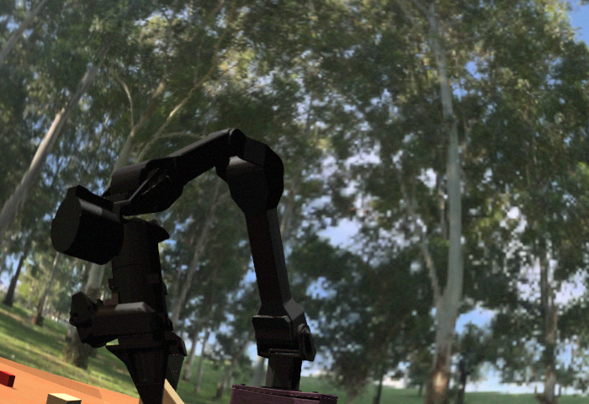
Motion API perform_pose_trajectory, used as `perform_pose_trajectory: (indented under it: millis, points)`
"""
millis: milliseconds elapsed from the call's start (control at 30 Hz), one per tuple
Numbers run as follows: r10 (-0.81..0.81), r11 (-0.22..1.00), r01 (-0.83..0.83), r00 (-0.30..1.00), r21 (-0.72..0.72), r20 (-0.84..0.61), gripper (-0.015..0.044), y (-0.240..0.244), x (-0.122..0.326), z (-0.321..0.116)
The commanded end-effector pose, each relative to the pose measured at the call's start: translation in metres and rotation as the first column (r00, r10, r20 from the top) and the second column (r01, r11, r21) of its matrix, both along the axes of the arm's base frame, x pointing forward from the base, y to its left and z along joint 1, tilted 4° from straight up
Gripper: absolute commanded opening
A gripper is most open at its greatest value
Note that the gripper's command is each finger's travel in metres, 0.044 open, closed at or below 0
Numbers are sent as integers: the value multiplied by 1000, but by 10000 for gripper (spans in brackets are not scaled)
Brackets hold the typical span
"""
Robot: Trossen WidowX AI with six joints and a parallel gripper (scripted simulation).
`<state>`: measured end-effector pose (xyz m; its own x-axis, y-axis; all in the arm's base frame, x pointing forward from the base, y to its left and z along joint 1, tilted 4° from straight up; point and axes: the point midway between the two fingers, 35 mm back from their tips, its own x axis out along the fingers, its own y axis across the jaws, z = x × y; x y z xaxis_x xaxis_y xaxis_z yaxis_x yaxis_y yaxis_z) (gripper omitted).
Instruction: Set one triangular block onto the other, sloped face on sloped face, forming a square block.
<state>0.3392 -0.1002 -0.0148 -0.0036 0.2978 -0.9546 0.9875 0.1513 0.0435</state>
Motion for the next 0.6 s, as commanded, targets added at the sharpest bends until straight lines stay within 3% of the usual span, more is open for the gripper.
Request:
perform_pose_trajectory:
  millis: [0, 533, 567]
  points:
    - [7, 995, -6, 1000, 102, -9, 0, -7, 2, 1]
    - [43, 872, -3, 997, 490, -69, 0, -36, 7, -2]
    - [36, 908, -4, 997, 420, -68, 26, -31, 5, -1]
